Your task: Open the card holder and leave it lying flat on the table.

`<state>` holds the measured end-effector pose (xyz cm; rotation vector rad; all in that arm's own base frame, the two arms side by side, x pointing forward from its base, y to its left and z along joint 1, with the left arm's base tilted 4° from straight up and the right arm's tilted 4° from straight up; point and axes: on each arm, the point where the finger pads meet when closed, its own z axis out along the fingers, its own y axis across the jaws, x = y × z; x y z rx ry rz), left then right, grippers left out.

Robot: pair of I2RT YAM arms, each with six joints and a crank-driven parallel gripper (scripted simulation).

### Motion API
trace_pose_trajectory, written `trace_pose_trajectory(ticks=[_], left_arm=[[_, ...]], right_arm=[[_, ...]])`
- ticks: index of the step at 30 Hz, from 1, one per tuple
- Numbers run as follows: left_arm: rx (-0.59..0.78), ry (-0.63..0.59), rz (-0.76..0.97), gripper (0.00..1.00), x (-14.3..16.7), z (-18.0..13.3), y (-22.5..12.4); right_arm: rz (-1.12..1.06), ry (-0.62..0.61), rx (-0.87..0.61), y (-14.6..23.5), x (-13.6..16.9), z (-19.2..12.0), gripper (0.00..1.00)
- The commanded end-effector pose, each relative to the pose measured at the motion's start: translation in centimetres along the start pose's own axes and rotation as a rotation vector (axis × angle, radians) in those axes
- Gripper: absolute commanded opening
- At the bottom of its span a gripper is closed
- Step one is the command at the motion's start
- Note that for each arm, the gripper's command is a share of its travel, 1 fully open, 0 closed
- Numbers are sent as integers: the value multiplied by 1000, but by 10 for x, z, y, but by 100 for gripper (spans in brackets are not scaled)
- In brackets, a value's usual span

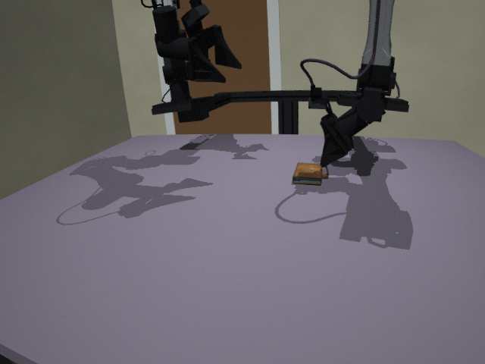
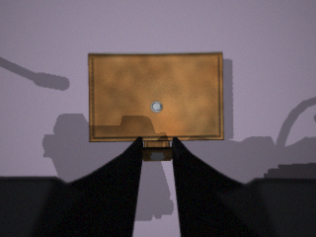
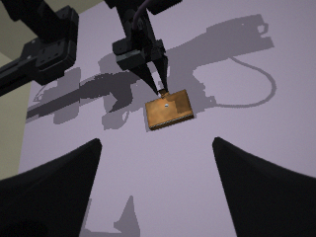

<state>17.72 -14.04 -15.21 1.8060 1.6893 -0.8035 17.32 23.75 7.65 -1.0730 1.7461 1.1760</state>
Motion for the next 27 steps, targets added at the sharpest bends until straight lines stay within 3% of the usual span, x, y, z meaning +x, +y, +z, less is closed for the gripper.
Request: trace_pose_trajectory(ticks=[1, 11, 19, 27], left_arm=[[-24, 2, -4, 17, -5, 0, 6], [-9, 19, -68, 17, -36, -2, -3], [-3, 11, -16, 17, -75, -2, -4], [-15, -8, 31, 17, -86, -1, 3]], right_arm=[[-12, -6, 1, -1, -3, 0, 100], [-12, -6, 1, -1, -3, 0, 100], [-12, -6, 1, -1, -3, 0, 100], [-12, -6, 1, -1, -3, 0, 100]])
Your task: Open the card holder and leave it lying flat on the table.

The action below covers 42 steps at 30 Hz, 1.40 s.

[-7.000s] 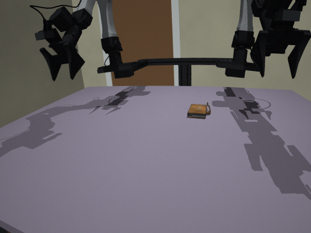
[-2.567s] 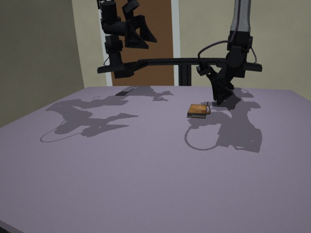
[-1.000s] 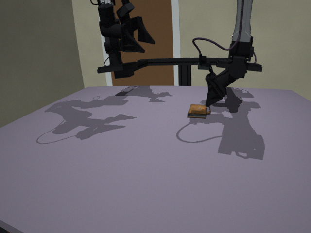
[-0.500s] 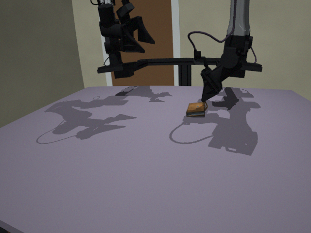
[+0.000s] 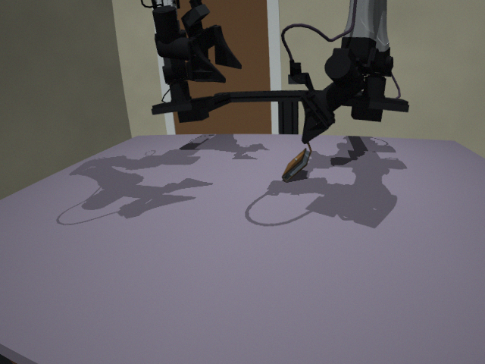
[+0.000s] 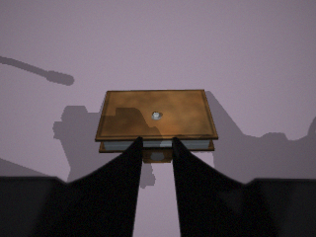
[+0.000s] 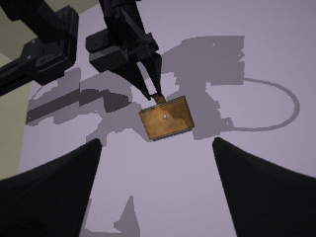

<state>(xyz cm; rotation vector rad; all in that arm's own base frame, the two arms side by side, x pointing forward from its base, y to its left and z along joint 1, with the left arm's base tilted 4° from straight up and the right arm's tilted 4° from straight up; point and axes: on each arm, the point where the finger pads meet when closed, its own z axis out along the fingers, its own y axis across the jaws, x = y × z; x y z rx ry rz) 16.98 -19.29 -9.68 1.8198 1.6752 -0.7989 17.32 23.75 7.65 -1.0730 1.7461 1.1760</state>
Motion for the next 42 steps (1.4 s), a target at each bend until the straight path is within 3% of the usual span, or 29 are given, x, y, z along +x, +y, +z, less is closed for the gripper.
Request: trace_pose_trajectory(ticks=[1, 12, 24, 32, 42], left_arm=[[-20, -11, 15, 17, -9, -3, 8], [-22, -21, 19, 17, -26, 9, 11], [-15, -9, 2, 17, -58, 44, 8], [-16, -34, 22, 17, -66, 44, 9], [18, -36, 74, 17, -42, 38, 2]], right_arm=[[-12, -6, 1, -1, -3, 0, 100], [-12, -6, 1, -1, -3, 0, 100], [-12, -6, 1, -1, -3, 0, 100], [-12, -6, 1, -1, -3, 0, 100], [-12, -6, 1, -1, -3, 0, 100]])
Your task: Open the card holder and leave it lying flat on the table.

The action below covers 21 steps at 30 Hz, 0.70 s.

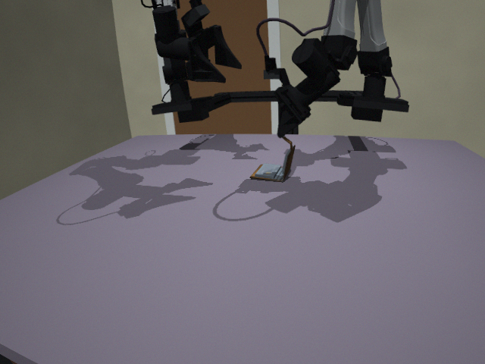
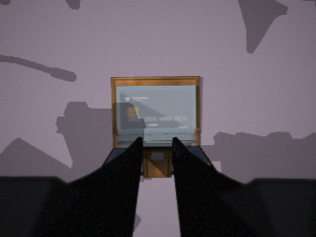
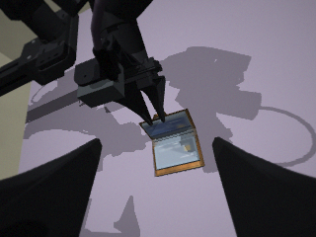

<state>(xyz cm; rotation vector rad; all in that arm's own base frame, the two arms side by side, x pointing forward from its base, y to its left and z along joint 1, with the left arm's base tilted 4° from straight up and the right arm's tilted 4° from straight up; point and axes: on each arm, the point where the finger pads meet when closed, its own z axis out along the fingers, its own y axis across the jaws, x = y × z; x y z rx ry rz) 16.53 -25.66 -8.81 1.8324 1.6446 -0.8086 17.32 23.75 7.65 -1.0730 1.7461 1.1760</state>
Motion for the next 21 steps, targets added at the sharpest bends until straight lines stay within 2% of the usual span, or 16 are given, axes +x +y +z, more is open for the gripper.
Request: trace_pose_trajectory(ticks=[1, 3, 8, 13, 21], left_arm=[[12, -25, 60, 17, 13, -5, 0], [12, -25, 60, 17, 13, -5, 0], [39, -5, 43, 17, 57, -24, -10], [28, 1, 10, 17, 84, -37, -10], [22, 6, -21, 17, 99, -44, -6]], right_arm=[[-12, -6, 1, -1, -3, 0, 100], [-12, -6, 1, -1, -3, 0, 100], [-12, -6, 1, -1, -3, 0, 100], [-12, -6, 1, -1, -3, 0, 100], [-12, -6, 1, -1, -3, 0, 100]])
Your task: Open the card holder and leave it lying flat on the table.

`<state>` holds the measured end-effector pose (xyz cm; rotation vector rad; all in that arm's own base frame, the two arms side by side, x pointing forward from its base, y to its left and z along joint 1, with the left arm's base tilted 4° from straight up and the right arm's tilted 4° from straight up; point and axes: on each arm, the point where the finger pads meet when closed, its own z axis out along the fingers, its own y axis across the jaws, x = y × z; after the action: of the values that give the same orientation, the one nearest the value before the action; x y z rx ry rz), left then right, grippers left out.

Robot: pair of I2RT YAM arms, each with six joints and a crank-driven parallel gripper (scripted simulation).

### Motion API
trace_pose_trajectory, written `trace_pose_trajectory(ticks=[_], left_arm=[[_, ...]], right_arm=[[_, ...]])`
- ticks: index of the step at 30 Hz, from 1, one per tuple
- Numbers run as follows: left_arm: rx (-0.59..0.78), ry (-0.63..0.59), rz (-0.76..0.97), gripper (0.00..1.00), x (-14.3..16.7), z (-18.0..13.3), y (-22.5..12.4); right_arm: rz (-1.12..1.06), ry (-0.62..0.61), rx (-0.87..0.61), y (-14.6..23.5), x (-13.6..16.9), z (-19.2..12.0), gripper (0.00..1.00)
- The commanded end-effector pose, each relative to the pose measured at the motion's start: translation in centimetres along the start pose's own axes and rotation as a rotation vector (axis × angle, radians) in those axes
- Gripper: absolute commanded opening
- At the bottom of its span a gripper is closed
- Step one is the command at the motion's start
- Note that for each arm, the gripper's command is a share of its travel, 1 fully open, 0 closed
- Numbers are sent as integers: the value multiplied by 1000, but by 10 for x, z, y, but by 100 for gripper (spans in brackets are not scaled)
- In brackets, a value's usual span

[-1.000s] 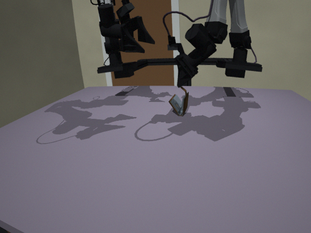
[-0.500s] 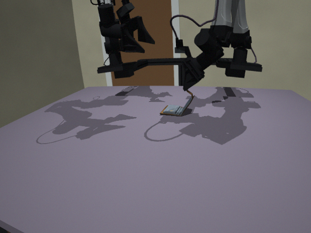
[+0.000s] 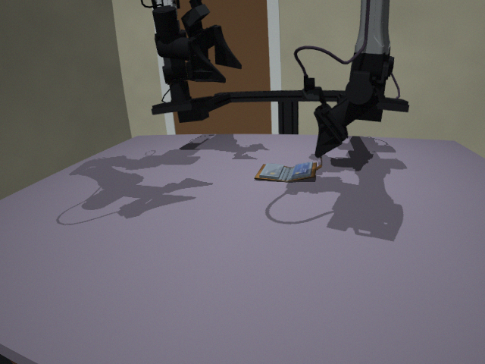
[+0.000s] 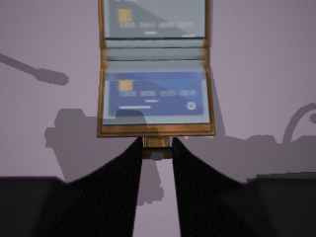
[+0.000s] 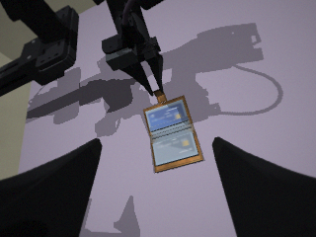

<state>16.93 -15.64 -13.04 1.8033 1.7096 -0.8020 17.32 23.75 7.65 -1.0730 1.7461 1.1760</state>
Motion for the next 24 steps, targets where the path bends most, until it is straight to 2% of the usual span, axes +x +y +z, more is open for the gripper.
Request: trace_pose_trajectory(ticks=[1, 7, 9, 10, 11, 12, 17, 24], left_arm=[[31, -14, 26, 17, 1, 1, 2], [20, -16, 24, 17, 1, 1, 4], [13, -10, 33, 41, 0, -1, 6], [17, -13, 26, 44, 1, 0, 4], [19, -5, 17, 56, 4, 1, 1], [18, 2, 13, 60, 4, 1, 2], [-2, 8, 23, 60, -4, 1, 11], [-58, 8, 57, 60, -42, 17, 38]], right_arm=[[-12, -6, 1, -1, -3, 0, 100], [-12, -6, 1, -1, -3, 0, 100], [-12, -6, 1, -1, -3, 0, 100], [-12, -6, 1, -1, -3, 0, 100], [-12, -6, 1, -1, -3, 0, 100], [-12, -6, 1, -1, -3, 0, 100], [-12, -6, 1, -1, -3, 0, 100], [-12, -6, 1, -1, -3, 0, 100]])
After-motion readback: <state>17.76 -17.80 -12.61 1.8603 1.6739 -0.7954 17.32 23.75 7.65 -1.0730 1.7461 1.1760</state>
